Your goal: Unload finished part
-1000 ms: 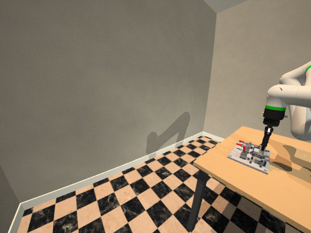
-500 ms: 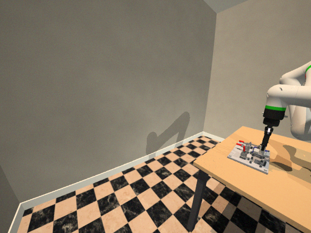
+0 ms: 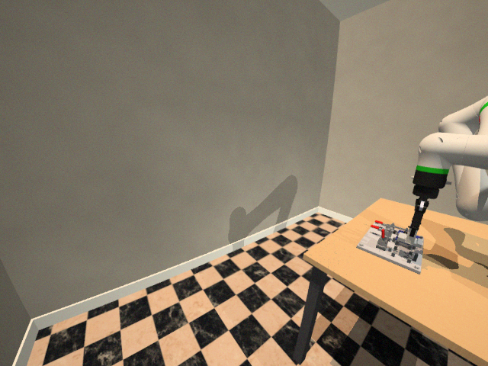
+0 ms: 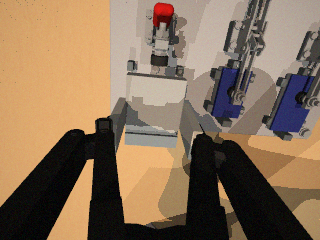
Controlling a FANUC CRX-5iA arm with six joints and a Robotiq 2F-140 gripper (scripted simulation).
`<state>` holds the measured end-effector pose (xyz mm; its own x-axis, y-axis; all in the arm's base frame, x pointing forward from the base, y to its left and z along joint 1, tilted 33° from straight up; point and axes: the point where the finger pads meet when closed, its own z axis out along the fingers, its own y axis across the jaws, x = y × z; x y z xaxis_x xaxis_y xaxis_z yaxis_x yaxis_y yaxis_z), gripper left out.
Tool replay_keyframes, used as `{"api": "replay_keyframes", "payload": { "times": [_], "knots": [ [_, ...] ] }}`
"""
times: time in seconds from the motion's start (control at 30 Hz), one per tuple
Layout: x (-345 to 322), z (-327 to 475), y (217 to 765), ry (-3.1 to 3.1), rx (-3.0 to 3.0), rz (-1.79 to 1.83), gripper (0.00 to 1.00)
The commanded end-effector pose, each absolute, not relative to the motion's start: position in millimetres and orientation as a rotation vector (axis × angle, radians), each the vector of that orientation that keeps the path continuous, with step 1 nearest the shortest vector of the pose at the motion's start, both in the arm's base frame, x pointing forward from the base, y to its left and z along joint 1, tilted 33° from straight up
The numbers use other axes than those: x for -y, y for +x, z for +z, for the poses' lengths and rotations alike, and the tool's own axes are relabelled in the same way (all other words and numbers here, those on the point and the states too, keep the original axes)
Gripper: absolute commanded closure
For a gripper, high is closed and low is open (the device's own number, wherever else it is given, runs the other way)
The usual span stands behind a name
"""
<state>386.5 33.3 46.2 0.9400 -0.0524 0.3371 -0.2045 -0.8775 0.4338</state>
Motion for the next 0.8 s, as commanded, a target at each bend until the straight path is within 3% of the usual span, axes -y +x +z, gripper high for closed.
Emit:
{"api": "replay_keyframes", "payload": {
  "times": [0.0,0.77],
  "knots": [
    [-33.5,46.3,386.5,2.618,0.184,0.438,1.00],
    [-40.7,42.8,388.2,2.618,0.184,0.438,1.00]
  ]
}}
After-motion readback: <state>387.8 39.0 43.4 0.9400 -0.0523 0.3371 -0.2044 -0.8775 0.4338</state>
